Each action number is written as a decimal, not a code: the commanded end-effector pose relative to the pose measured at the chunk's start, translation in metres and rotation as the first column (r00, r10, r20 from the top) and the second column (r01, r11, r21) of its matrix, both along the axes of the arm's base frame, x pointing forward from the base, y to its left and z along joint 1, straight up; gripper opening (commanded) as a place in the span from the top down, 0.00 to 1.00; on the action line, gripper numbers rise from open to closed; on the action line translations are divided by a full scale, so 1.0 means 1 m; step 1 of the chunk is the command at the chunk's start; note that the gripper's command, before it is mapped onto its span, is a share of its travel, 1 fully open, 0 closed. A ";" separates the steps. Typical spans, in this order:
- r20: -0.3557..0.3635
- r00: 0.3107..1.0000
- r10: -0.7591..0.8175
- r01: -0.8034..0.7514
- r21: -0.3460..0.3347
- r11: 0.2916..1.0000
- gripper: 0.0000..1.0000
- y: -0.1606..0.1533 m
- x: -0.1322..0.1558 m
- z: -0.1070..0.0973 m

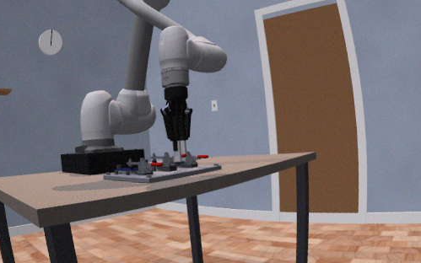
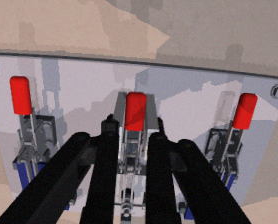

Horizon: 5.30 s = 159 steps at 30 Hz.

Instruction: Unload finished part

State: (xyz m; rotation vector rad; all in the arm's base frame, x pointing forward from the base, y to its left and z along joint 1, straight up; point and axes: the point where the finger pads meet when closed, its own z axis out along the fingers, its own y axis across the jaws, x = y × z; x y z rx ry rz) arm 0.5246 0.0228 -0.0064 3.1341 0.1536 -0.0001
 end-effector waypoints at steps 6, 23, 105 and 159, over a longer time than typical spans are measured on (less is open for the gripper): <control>0.000 1.000 0.000 0.000 0.000 1.000 0.89 0.000 -0.002 0.004; 0.000 1.000 0.000 0.000 0.000 1.000 0.89 -0.001 -0.009 0.013; 0.000 1.000 0.000 0.000 0.000 1.000 0.89 -0.004 -0.046 0.027; 0.000 1.000 0.000 0.000 0.000 1.000 0.89 -0.005 -0.049 0.027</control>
